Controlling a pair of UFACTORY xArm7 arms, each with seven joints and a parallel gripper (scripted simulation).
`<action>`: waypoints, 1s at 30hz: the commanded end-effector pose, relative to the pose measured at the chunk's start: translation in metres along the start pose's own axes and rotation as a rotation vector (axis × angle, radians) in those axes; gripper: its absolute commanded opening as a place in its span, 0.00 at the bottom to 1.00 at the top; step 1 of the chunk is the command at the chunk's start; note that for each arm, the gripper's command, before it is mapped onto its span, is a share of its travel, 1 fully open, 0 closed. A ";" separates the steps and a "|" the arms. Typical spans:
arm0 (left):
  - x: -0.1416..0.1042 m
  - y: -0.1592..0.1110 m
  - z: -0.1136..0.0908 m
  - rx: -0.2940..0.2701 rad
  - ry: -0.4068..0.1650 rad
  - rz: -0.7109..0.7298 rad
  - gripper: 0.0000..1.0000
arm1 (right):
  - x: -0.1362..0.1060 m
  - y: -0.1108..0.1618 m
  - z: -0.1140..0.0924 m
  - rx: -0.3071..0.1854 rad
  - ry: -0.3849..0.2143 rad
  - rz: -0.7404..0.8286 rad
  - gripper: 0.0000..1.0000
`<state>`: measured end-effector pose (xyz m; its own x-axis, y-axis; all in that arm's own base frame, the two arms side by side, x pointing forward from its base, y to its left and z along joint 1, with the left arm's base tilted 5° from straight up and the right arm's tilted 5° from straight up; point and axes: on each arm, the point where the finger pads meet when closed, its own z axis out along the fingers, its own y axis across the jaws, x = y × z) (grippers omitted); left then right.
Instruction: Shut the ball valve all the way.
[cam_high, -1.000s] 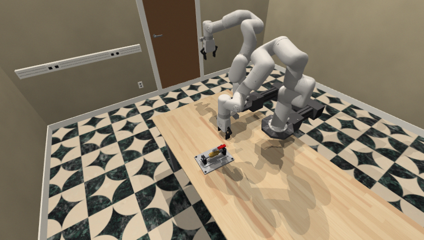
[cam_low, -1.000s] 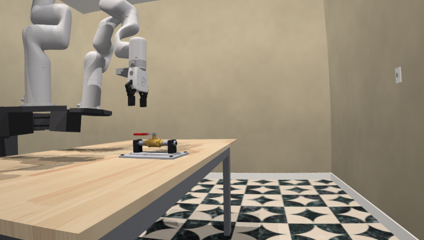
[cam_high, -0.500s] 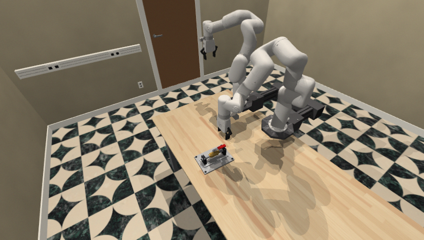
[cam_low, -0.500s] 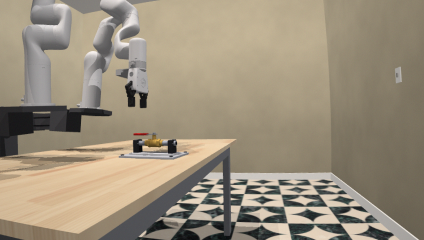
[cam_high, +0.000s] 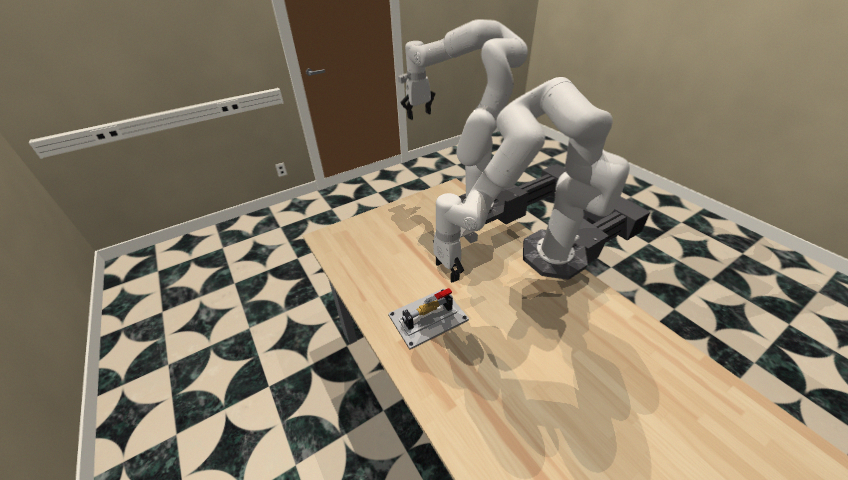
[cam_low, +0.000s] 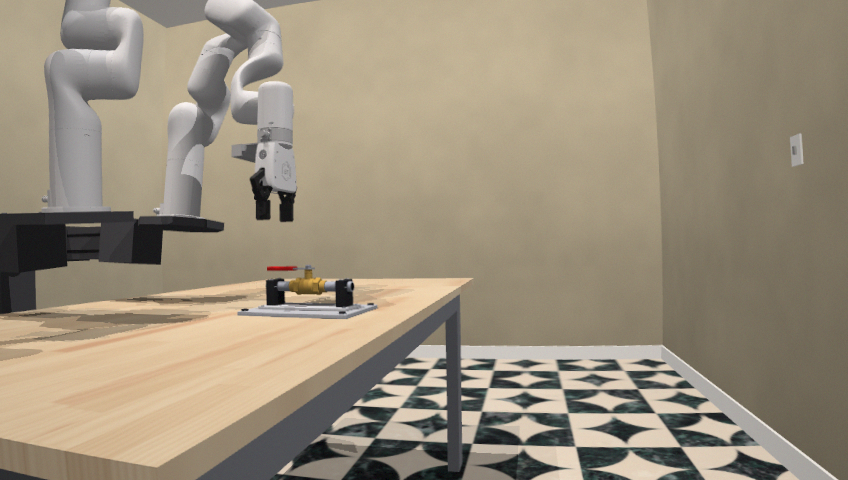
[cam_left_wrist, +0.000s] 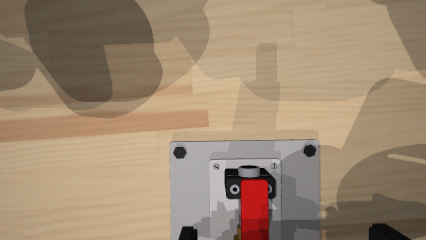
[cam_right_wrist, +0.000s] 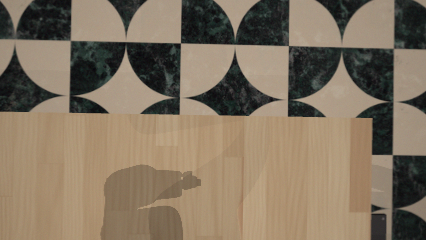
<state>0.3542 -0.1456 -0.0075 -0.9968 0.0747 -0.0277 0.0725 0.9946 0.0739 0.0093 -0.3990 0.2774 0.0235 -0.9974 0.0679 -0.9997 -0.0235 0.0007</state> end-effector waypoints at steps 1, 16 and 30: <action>-0.002 -0.001 0.003 0.001 -0.005 0.000 1.00 | 0.001 0.000 -0.002 0.001 0.005 0.000 1.00; -0.002 -0.001 0.017 0.001 -0.005 0.000 1.00 | 0.001 0.000 -0.002 0.001 0.005 0.000 1.00; -0.002 -0.001 0.021 0.001 -0.004 0.000 1.00 | 0.001 0.000 -0.002 0.001 0.005 0.000 1.00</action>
<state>0.3554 -0.1446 -0.0294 -0.9968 0.0747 -0.0284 0.0724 0.9946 0.0743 0.0093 -0.3990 0.2774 0.0235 -0.9974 0.0679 -0.9997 -0.0235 0.0007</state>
